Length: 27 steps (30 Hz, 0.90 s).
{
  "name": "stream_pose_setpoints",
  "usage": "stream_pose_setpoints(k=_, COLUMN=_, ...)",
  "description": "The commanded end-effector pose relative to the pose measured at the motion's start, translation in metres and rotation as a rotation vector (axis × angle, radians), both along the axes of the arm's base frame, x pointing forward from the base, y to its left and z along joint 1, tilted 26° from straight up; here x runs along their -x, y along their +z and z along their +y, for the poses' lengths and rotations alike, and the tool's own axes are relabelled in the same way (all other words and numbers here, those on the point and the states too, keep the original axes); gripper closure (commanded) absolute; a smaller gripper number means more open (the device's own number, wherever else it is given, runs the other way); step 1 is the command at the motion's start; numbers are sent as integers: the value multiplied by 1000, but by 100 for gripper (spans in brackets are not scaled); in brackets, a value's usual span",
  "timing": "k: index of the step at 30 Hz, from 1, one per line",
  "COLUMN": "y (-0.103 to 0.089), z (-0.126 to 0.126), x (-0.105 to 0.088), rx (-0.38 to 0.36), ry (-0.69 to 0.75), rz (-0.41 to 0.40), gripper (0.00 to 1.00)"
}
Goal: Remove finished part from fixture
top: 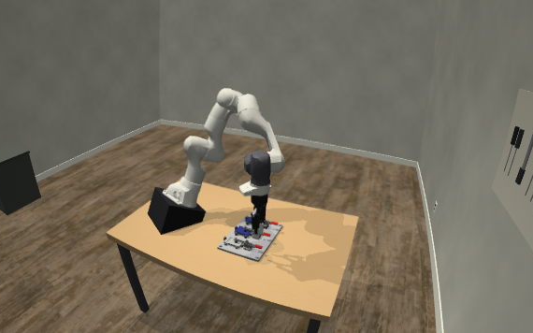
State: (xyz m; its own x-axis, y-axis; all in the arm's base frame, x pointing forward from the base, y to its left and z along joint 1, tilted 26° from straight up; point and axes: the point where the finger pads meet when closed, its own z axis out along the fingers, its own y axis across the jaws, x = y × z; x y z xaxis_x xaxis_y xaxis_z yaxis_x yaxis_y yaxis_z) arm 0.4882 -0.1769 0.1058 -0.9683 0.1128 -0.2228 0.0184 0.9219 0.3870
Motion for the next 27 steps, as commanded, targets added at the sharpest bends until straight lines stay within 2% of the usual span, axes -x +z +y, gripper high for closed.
stream_pose_setpoints(k=1, y=-10, z=3, x=-3, rx=-1, ry=-10, rz=3, gripper=72)
stream_pose_setpoints(k=11, y=-37, z=15, x=-11, rx=-1, ry=-10, rz=3, gripper=72)
stream_pose_setpoints(k=27, y=-48, z=19, x=-14, rx=-1, ry=-10, rz=3, gripper=72)
